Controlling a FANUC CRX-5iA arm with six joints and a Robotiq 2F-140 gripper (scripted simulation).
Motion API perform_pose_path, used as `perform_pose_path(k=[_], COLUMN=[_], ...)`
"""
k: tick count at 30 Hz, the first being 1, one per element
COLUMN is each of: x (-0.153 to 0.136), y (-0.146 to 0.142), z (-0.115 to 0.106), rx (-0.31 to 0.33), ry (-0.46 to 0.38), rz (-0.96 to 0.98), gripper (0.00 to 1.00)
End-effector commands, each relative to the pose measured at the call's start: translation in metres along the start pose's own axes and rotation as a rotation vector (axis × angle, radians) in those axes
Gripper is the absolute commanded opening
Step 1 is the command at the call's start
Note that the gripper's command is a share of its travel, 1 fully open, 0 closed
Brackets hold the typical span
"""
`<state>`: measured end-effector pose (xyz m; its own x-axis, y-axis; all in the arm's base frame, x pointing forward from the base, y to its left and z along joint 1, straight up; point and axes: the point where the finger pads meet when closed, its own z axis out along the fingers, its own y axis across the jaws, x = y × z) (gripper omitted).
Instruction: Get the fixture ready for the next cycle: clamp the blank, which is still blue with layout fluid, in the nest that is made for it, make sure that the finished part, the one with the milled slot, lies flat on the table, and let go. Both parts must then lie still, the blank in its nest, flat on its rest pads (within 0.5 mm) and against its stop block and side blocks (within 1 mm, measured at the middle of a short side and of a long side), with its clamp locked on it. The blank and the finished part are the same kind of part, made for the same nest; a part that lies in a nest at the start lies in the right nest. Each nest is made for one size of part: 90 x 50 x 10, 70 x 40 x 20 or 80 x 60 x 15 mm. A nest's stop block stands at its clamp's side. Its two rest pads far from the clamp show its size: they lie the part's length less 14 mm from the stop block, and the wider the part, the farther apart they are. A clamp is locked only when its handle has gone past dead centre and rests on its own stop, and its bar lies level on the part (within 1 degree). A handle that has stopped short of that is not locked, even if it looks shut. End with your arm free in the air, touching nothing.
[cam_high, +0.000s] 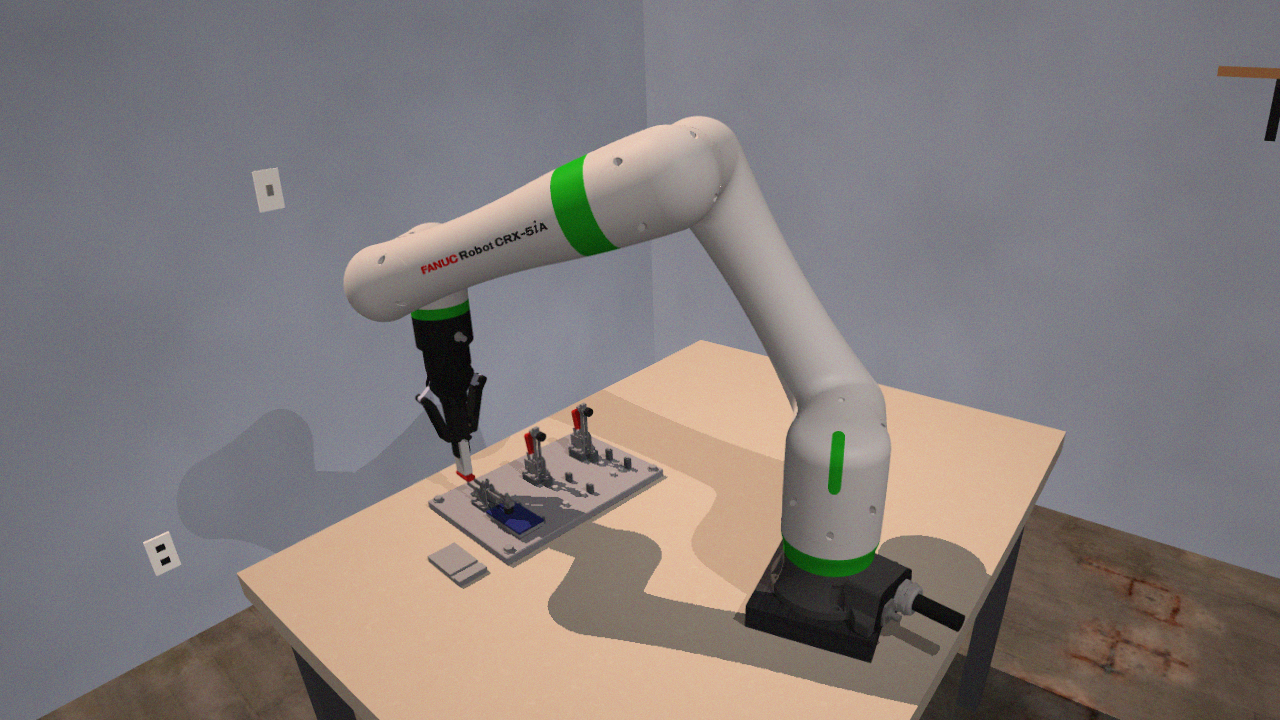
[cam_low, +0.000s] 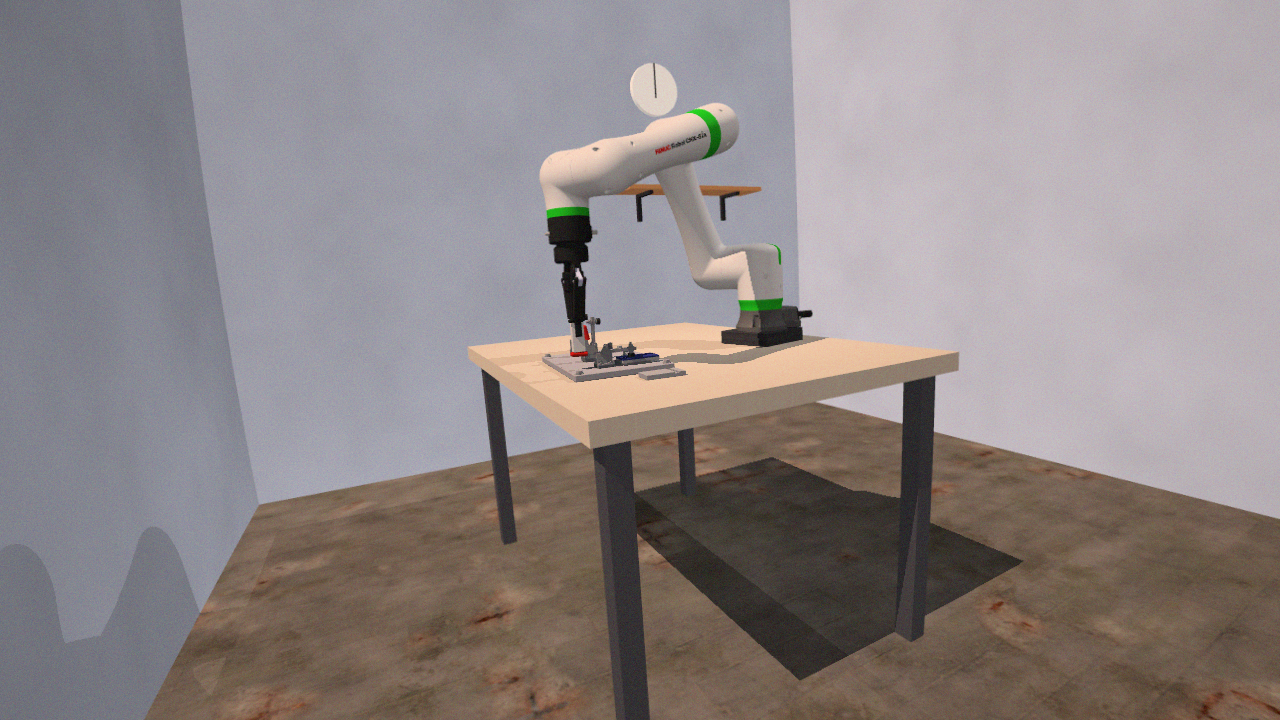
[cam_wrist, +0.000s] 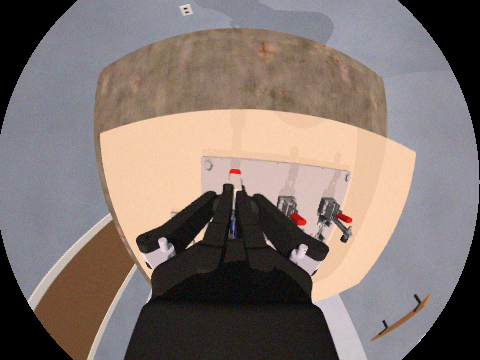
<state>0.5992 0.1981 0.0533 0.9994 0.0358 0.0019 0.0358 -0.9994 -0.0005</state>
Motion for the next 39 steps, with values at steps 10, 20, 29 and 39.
perform_pose_path(k=[10,20,29,39], x=[0.0000,0.0000,0.0000,0.0000], y=[0.0000,0.0000,0.0000,0.0000], z=[0.0019,0.0029,0.0039,0.0031], rx=[0.000,0.000,0.000,0.000], ry=[0.000,0.000,0.000,0.000], rz=[0.000,0.000,0.000,0.000], gripper=[0.00,0.00,0.00,0.00])
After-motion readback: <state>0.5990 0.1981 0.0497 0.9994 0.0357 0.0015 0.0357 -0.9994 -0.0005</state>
